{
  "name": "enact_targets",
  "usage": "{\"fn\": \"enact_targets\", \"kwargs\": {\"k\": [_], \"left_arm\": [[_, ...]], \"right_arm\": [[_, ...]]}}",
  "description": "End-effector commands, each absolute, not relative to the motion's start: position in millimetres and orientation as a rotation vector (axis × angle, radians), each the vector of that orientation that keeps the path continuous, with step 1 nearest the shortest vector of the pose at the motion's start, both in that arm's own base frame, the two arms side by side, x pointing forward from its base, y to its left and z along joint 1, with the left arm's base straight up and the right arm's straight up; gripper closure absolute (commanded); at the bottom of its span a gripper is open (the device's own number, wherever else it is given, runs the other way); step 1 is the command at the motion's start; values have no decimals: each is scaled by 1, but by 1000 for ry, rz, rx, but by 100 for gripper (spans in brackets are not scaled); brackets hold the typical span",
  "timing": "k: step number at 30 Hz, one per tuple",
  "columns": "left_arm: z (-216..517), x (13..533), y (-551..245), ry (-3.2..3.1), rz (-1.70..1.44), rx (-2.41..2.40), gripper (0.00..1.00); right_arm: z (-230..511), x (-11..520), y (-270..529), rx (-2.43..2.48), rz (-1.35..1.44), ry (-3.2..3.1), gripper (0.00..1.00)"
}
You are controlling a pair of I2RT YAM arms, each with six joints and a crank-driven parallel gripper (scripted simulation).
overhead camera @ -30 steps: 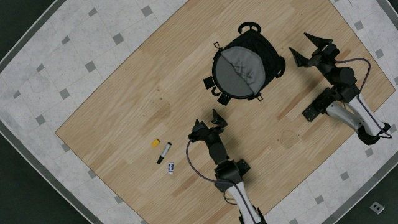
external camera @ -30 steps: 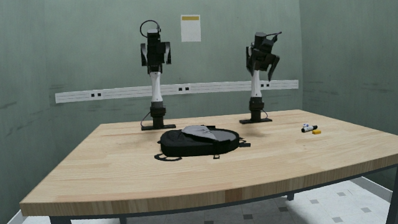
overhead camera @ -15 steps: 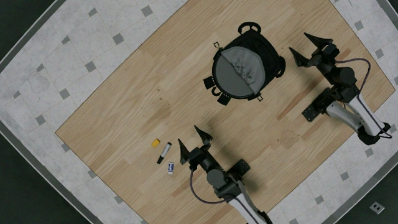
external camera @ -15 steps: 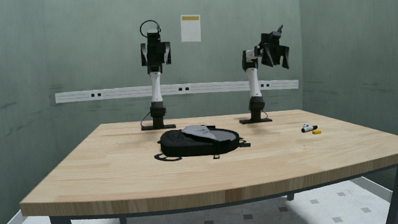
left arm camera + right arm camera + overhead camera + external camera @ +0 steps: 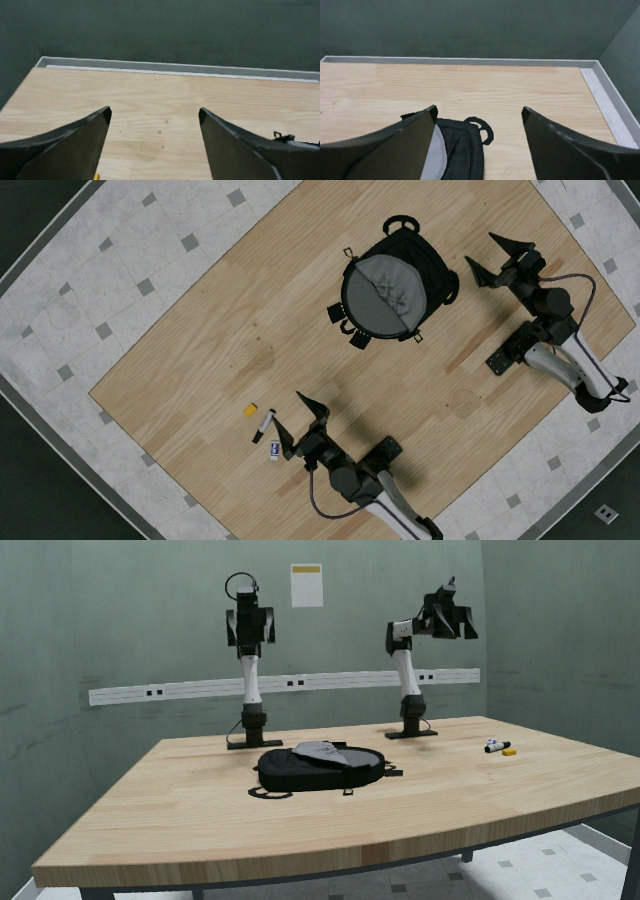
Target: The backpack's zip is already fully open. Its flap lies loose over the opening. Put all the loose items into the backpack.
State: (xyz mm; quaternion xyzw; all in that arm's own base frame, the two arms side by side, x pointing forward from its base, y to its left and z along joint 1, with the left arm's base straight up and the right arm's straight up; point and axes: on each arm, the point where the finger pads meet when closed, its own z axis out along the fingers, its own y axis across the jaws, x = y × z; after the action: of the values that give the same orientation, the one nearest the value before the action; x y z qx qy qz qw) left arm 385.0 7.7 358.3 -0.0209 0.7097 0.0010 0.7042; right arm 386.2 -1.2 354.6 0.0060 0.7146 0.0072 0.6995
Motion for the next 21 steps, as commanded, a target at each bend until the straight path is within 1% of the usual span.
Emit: {"fn": "enact_targets", "kwargs": {"k": [1, 4, 6, 9, 11, 21], "left_arm": [[361, 381, 9, 1550, 15, -92, 47], [329, 376, 22, 1621, 77, -251, 47], [329, 376, 22, 1621, 77, -251, 47], [299, 375, 35, 1674, 143, -411, 47], [303, 374, 44, 1653, 170, -523, 47], [247, 365, 80, 1690, 321, -921, 47]], "right_arm": [[360, 385, -1, 11, 16, 1578, 10], [360, 385, -1, 11, 16, 1578, 10], [360, 385, -1, 11, 16, 1578, 10], [360, 385, -1, 11, 16, 1578, 10], [360, 385, -1, 11, 16, 1578, 10], [360, 385, -1, 11, 16, 1578, 10]]}}
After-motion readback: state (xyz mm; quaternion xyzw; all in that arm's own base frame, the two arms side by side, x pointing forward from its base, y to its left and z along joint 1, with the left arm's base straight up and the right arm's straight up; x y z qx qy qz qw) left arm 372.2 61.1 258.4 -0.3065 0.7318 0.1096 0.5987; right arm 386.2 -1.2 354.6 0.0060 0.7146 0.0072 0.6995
